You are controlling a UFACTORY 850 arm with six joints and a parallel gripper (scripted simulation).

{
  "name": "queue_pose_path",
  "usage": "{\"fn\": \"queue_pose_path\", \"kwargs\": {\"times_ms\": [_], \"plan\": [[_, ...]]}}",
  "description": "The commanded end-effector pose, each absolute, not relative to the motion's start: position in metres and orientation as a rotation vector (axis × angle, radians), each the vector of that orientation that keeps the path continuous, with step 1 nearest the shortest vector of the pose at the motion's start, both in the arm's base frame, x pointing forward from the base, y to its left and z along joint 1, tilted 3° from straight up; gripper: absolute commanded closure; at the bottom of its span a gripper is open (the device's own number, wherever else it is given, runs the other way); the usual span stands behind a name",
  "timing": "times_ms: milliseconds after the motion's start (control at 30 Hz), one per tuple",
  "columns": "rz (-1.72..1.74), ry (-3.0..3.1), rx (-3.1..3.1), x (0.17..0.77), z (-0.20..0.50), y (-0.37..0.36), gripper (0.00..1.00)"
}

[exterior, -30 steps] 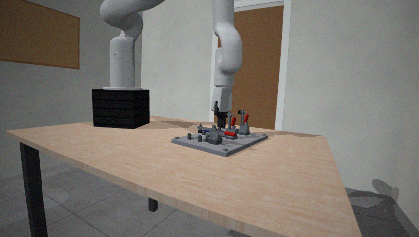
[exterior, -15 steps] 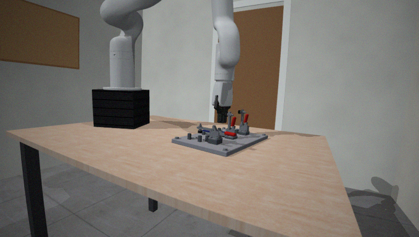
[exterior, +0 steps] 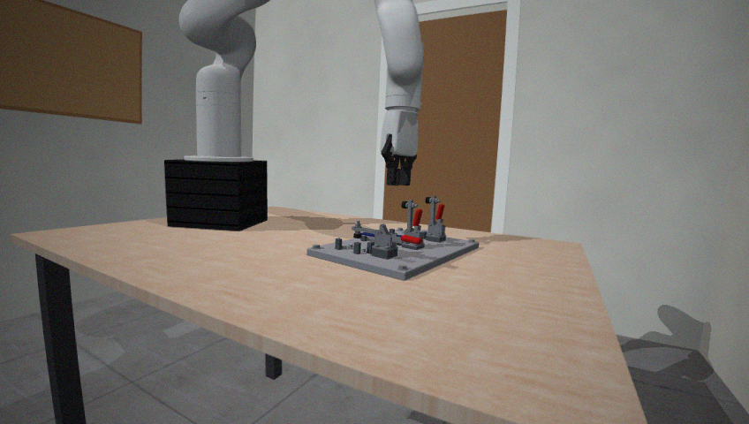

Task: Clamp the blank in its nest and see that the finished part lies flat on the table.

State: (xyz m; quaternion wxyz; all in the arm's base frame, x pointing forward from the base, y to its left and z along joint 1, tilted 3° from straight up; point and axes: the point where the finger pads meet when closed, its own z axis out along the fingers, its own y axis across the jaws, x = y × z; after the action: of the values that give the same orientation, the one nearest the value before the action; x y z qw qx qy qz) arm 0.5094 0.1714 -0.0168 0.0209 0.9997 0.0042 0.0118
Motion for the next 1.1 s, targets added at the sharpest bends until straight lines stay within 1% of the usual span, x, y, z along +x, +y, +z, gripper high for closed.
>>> {"fn": "queue_pose_path", "kwargs": {"times_ms": [0, 300, 600, 1067], "plan": [[0.040, 0.014, 3.102, 0.509, 0.029, 0.174, 0.53], [0.040, 0.014, 3.102, 0.509, 0.035, 0.169, 0.53], [0.040, 0.014, 3.102, 0.509, 0.037, 0.124, 0.53], [0.040, 0.014, 3.102, 0.509, 0.037, 0.116, 0.53]]}}
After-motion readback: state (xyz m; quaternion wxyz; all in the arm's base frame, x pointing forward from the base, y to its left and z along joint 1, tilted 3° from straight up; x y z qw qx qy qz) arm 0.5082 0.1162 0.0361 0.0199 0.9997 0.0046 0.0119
